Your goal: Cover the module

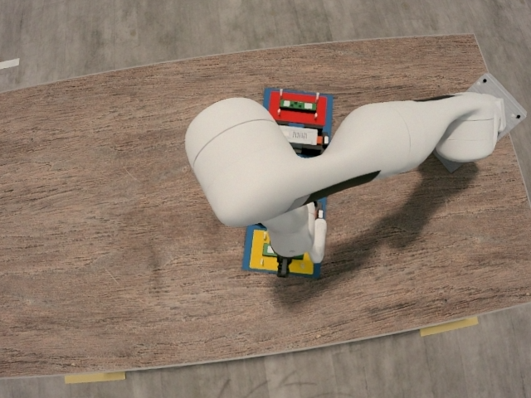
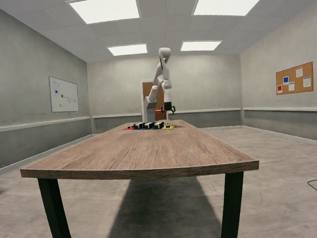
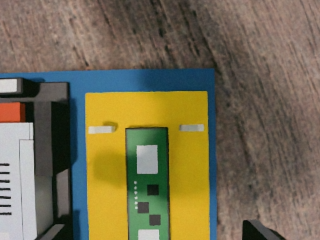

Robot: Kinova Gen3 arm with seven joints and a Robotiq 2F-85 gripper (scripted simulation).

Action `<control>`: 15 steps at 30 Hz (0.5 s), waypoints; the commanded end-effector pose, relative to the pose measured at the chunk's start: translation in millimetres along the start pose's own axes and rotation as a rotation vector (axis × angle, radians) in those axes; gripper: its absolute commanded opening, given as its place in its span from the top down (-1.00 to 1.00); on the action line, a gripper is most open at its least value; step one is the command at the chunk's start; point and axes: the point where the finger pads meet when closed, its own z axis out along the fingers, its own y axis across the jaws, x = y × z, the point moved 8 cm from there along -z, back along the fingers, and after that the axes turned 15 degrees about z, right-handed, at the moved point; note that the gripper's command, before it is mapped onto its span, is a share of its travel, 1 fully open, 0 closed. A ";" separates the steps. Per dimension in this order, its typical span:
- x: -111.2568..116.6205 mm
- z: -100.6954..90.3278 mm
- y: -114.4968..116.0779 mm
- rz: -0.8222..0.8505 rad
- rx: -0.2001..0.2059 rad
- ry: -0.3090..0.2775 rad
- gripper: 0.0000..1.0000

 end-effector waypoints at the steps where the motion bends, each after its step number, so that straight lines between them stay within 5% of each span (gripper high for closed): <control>1: -0.2 -0.6 -0.1 0.000 0.000 -0.001 -1.00; 15: -0.2 -3.3 -2.9 0.000 0.000 -0.001 -1.00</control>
